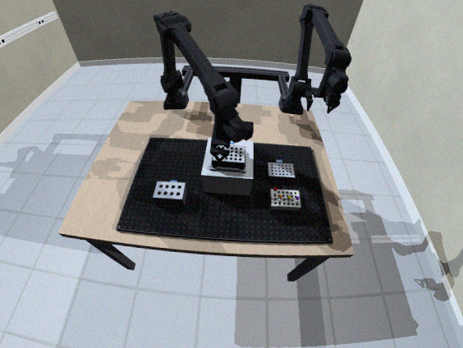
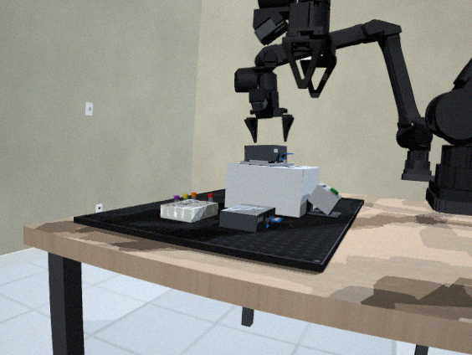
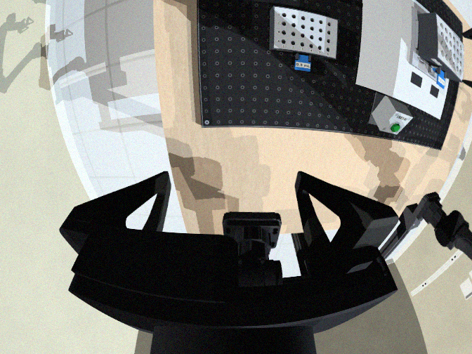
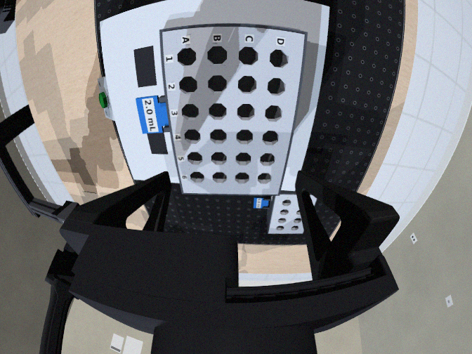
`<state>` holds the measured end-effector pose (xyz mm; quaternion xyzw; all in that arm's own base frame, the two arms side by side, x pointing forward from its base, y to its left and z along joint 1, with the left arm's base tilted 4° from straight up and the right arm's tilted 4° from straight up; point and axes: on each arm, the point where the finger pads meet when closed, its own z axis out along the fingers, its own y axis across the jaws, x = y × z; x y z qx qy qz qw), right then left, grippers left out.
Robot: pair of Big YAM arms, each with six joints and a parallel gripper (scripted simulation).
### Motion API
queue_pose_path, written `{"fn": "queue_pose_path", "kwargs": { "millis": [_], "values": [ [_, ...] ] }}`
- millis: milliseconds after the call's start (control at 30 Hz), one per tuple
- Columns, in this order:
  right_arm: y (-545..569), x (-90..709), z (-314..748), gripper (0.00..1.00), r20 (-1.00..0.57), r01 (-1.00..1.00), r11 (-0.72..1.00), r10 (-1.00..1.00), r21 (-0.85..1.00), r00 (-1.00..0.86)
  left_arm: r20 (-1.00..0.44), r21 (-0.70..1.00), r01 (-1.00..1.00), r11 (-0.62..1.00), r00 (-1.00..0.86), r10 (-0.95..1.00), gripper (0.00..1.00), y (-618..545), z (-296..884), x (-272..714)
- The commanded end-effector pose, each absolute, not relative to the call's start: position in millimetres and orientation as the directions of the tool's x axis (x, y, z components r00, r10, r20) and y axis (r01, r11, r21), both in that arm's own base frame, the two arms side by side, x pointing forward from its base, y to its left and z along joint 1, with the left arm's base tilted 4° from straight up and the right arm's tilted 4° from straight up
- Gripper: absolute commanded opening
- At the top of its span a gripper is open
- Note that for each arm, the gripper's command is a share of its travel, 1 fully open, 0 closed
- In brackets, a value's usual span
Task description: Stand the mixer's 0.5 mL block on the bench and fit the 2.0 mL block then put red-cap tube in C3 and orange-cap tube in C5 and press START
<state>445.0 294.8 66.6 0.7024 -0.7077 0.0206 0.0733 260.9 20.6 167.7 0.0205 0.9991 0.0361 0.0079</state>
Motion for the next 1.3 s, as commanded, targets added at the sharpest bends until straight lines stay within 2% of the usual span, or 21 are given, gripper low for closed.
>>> {"fn": "queue_pose_path", "kwargs": {
  "millis": [0,567,1067,1100,1267],
  "values": [
    [306,442,86,1.0,0.109,-0.999,0.001,-0.994,0.042,0.003,-0.062,0.071,0.052,0.996,-0.997,0.056,1.0,18,185,281],
    [305,465,119,1.0,0.091,-0.999,0.028,-0.996,0.02,-0.026,-0.007,0.066,0.056,0.996,-0.998,0.056,1.0,17,164,263],
    [304,467,129,1.0,0.076,-0.999,0.033,-0.997,0.002,-0.033,-0.044,0.069,0.053,0.996,-0.997,0.057,1.0,18,179,275],
    [307,463,126,0.0,0.076,-0.998,0.063,-0.995,0.004,-0.063,-0.045,0.069,0.053,0.996,-0.997,0.057,1.0,18,179,275],
    [318,443,116,0.0,0.092,-0.986,0.167,-0.982,0.004,-0.166,-0.05,0.07,0.053,0.996,-0.997,0.057,1.0,18,181,277]
  ]
}}
